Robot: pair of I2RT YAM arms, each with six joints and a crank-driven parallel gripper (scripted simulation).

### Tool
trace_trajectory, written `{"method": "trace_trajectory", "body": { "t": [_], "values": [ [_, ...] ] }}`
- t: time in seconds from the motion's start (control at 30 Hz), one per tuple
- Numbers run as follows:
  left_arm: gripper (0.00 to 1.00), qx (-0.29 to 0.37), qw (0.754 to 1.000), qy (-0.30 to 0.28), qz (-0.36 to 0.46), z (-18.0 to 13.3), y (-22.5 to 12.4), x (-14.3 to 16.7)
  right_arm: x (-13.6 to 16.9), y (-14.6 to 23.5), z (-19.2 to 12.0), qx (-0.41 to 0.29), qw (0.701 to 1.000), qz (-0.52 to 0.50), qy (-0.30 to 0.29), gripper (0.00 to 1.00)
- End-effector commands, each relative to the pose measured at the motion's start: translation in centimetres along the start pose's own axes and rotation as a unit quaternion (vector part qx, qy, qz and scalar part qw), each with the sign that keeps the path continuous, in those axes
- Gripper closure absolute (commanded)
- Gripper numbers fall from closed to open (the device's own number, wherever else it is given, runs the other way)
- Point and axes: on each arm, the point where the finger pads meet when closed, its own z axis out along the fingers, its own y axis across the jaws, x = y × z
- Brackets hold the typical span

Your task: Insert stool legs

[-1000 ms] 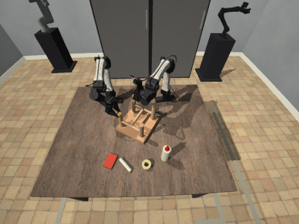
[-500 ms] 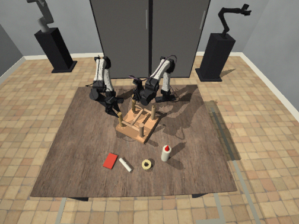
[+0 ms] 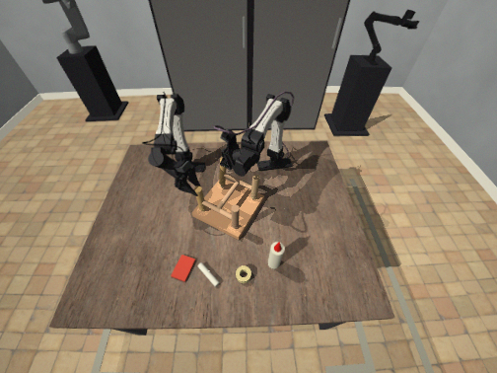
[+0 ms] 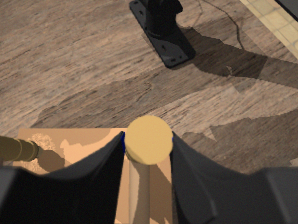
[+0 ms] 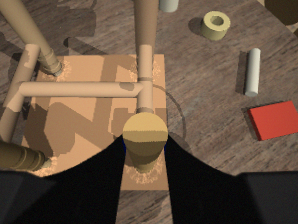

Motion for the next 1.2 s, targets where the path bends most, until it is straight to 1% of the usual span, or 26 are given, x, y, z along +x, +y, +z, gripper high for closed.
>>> {"method": "trace_trajectory", "body": {
  "t": [0.0, 1.17],
  "values": [
    [0.7, -0.02, 0.999, 0.002, 0.032, -0.7, 1.7, -0.2, 0.2, 1.3, 0.3, -0.021, 1.0, 0.009, -0.003, 0.7],
    [0.7, -0.055, 0.993, 0.003, 0.107, -1.4, 5.0, -0.4, 0.4, 5.8, 0.3, -0.101, 0.993, 0.063, -0.005, 0.7]
  ]
}}
